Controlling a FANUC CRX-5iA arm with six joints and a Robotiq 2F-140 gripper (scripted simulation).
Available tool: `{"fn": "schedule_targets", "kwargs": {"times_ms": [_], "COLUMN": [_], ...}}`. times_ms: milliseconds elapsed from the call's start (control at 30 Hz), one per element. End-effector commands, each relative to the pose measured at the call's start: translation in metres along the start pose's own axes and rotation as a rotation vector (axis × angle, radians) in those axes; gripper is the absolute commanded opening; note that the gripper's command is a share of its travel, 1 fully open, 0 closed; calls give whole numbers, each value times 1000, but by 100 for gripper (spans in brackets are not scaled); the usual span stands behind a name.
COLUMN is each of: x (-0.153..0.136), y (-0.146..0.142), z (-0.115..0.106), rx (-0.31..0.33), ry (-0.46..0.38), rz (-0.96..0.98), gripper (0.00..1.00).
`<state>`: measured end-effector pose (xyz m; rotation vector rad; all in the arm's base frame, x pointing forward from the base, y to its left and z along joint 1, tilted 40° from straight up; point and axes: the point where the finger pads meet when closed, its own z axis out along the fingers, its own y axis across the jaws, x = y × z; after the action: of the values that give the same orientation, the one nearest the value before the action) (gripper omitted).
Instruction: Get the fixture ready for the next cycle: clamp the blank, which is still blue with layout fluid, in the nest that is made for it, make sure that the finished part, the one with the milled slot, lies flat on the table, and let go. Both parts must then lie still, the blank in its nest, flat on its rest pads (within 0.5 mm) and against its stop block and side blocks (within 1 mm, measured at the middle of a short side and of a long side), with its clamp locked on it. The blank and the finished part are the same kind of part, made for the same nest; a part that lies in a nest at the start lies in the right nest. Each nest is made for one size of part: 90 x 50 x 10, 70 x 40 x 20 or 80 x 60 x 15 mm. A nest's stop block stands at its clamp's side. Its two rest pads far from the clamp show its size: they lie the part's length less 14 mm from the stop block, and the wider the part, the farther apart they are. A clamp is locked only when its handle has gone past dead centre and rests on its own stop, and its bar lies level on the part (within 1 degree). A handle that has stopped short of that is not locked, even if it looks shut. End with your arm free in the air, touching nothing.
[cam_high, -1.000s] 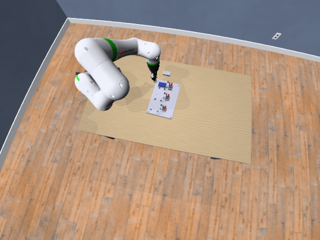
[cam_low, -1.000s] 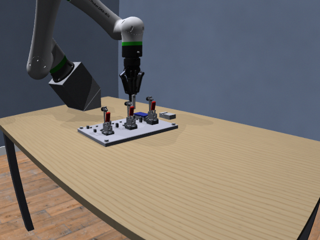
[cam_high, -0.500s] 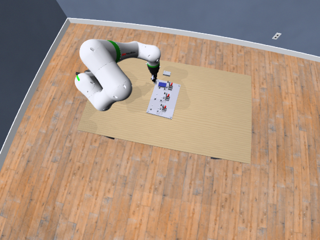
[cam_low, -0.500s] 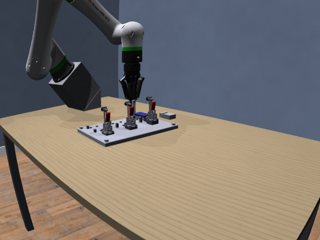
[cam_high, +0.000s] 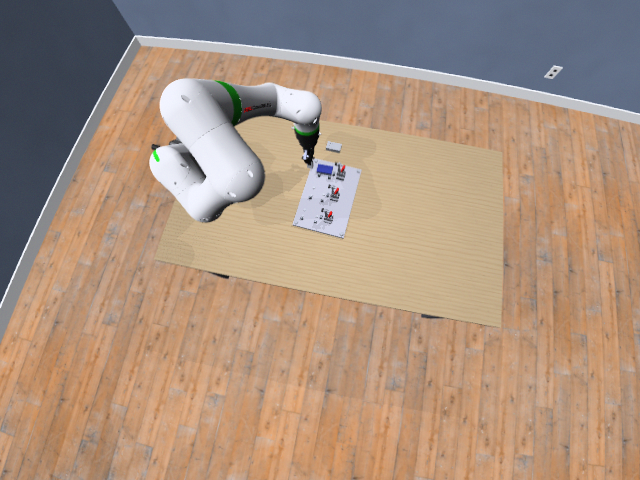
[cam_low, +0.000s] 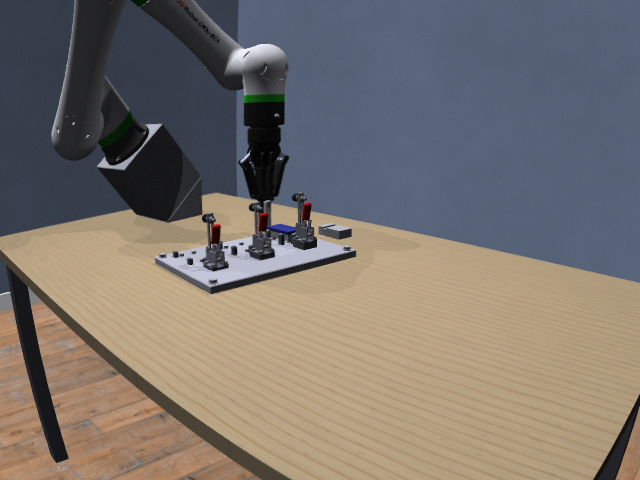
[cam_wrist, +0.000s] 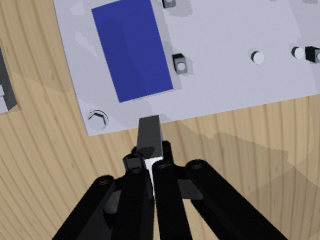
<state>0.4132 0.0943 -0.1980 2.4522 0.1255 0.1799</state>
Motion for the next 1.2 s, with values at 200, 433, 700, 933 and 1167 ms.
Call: {"fn": "schedule_targets", "kwargs": {"times_ms": [200, 433, 700, 933, 1167], "x": [0, 0, 0, 4, 4], "y": [0, 0, 0, 0, 0], "z": [3, 3, 3, 3, 3], "rx": [0, 0, 0, 0, 0], "ry": [0, 0, 0, 0, 0], "rz": [0, 0, 0, 0, 0], "gripper": [0, 0, 0, 0, 0]}}
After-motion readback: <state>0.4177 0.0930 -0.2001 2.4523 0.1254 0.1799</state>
